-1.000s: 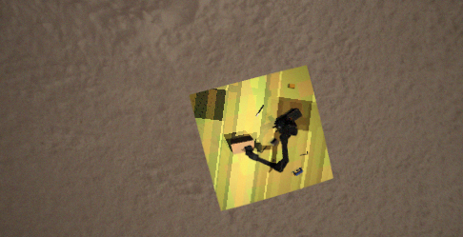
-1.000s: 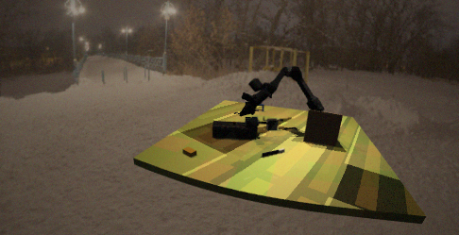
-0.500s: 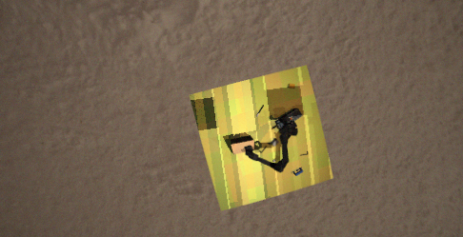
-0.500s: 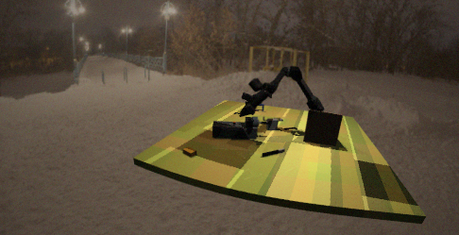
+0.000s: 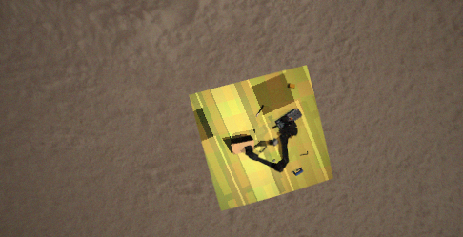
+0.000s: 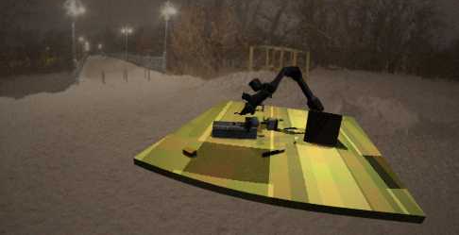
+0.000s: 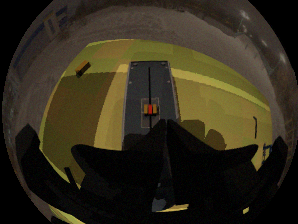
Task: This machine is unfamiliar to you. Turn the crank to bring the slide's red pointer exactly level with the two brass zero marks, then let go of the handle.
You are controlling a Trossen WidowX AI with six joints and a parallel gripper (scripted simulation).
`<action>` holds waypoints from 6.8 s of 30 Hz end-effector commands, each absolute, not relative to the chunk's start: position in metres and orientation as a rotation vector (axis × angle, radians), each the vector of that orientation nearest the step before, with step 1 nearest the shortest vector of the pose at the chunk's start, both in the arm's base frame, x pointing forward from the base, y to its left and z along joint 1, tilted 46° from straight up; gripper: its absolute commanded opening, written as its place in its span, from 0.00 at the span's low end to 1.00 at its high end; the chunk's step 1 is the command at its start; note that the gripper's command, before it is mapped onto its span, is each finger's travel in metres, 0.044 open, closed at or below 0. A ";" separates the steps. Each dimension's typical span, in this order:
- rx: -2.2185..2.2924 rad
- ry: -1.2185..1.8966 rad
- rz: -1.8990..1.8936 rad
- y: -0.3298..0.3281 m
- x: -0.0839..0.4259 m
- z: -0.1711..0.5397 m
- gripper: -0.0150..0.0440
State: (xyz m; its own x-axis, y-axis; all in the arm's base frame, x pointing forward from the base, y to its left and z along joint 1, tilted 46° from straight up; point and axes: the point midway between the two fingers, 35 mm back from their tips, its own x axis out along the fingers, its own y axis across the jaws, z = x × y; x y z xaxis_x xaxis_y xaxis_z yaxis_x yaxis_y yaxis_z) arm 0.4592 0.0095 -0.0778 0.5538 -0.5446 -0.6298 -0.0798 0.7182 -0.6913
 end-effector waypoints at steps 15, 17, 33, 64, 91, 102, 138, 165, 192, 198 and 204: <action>-0.741 0.962 -0.306 0.010 0.459 -0.078 0.30; -0.741 0.962 -0.306 0.010 0.459 -0.078 0.39; -0.741 0.962 -0.306 0.010 0.459 -0.078 0.96; -0.741 0.962 -0.306 0.010 0.459 -0.078 0.25; -0.741 0.962 -0.306 0.010 0.459 -0.078 0.82; -0.741 0.962 -0.306 0.010 0.459 -0.078 0.33; -0.740 0.962 -0.305 0.010 0.459 -0.078 0.88; -0.740 0.962 -0.305 0.010 0.459 -0.078 0.25; -0.740 0.962 -0.305 0.010 0.459 -0.078 0.83; -0.740 0.962 -0.305 0.010 0.459 -0.078 0.96; -0.740 0.962 -0.305 0.010 0.459 -0.078 0.69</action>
